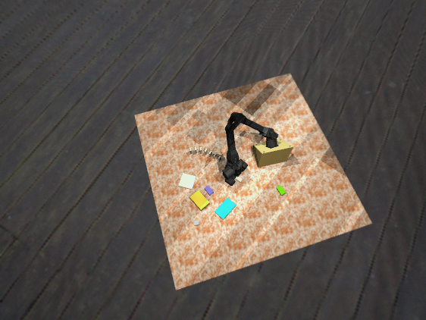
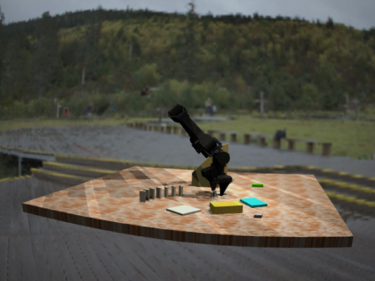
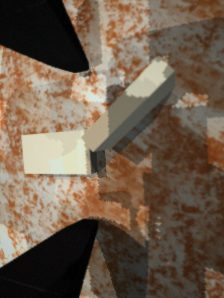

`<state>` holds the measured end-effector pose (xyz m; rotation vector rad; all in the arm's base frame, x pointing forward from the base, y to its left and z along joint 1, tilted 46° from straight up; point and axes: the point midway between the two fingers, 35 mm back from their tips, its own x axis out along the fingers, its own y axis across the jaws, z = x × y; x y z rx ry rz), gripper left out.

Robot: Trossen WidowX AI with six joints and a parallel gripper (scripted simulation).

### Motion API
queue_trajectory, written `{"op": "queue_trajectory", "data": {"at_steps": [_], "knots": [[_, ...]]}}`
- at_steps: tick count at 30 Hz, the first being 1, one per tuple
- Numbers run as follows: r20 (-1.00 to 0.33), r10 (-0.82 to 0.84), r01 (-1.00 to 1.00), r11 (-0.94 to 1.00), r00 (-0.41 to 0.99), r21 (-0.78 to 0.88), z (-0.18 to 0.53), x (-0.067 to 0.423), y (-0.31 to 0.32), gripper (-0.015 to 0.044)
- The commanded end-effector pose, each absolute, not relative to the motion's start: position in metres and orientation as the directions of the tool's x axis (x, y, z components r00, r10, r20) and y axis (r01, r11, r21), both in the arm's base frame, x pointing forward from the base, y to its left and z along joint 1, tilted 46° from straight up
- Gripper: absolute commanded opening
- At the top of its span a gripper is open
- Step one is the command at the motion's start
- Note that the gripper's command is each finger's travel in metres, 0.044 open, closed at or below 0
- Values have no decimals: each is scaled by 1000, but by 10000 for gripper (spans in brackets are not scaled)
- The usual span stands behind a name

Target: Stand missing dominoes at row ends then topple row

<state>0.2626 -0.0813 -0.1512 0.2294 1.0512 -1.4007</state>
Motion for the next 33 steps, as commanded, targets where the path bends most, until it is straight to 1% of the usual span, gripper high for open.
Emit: {"op": "queue_trajectory", "data": {"at_steps": [1,2,14,15,26,33], "knots": [[-701,-689,864,227,-184,-450,-155,258,-84,440],[-701,-689,864,227,-184,-450,-155,258,-84,440],[-701,-689,864,227,-184,-450,-155,258,-84,125],[-701,-689,864,227,-184,-450,-155,258,-84,107],[-701,-689,864,227,-184,-450,-153,259,-83,107],[-704,-686,864,229,-183,-448,-87,279,-24,107]]}}
